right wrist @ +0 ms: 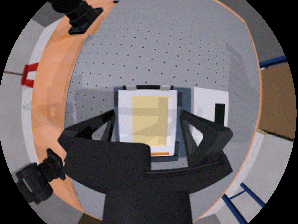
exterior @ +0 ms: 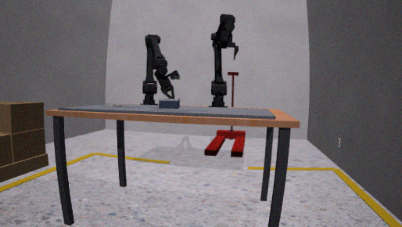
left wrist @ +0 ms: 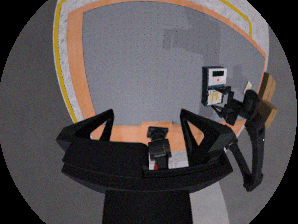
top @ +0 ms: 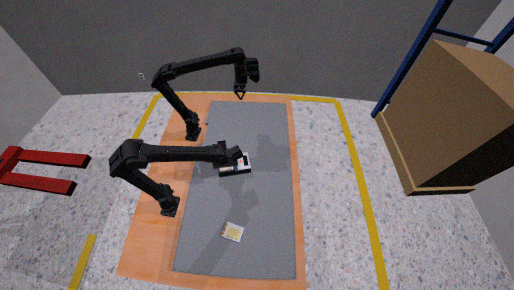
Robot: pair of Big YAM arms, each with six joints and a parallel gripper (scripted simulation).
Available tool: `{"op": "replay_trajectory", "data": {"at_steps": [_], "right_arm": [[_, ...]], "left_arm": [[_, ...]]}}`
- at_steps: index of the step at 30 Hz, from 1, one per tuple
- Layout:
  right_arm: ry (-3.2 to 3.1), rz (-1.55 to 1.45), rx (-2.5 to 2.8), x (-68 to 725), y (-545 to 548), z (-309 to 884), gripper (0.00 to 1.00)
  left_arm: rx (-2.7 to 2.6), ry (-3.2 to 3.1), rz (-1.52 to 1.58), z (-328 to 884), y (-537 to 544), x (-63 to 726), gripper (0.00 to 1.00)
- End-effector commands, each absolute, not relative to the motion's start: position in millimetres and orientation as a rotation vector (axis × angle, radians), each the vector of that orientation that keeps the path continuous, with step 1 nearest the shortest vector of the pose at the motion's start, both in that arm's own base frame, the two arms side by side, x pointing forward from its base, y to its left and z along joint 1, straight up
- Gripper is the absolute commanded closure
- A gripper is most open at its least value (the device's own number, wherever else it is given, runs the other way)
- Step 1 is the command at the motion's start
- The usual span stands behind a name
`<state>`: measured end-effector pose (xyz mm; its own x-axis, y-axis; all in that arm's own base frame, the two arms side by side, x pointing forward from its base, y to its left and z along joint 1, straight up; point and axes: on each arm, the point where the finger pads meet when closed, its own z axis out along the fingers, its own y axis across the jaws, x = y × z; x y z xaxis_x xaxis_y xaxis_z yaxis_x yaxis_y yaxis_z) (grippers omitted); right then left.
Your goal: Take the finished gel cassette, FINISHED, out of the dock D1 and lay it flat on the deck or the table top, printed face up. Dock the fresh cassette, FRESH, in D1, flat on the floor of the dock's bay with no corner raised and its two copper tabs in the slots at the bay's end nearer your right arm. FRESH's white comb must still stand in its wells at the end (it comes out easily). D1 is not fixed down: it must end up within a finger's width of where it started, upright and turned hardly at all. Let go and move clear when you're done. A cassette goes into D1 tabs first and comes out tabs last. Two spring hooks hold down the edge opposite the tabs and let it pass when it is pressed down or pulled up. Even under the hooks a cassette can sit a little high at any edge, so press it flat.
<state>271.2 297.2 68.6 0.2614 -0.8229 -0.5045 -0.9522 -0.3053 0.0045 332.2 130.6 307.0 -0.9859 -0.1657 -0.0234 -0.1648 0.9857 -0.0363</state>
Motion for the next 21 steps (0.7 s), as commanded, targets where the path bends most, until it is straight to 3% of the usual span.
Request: {"op": "replay_trajectory", "data": {"at_steps": [1, 21], "right_arm": [[1.627, 0.603, -2.232, 274.1, 296.8, 75.0, 0.02], [1.626, 0.603, -2.232, 274.9, 295.0, 78.4, 0.02]], "left_arm": [[-0.234, 3.063, -0.039, 329.1, 133.5, 341.2, 0.00], [-0.234, 3.063, -0.039, 329.1, 133.5, 341.2, 0.00]]}}
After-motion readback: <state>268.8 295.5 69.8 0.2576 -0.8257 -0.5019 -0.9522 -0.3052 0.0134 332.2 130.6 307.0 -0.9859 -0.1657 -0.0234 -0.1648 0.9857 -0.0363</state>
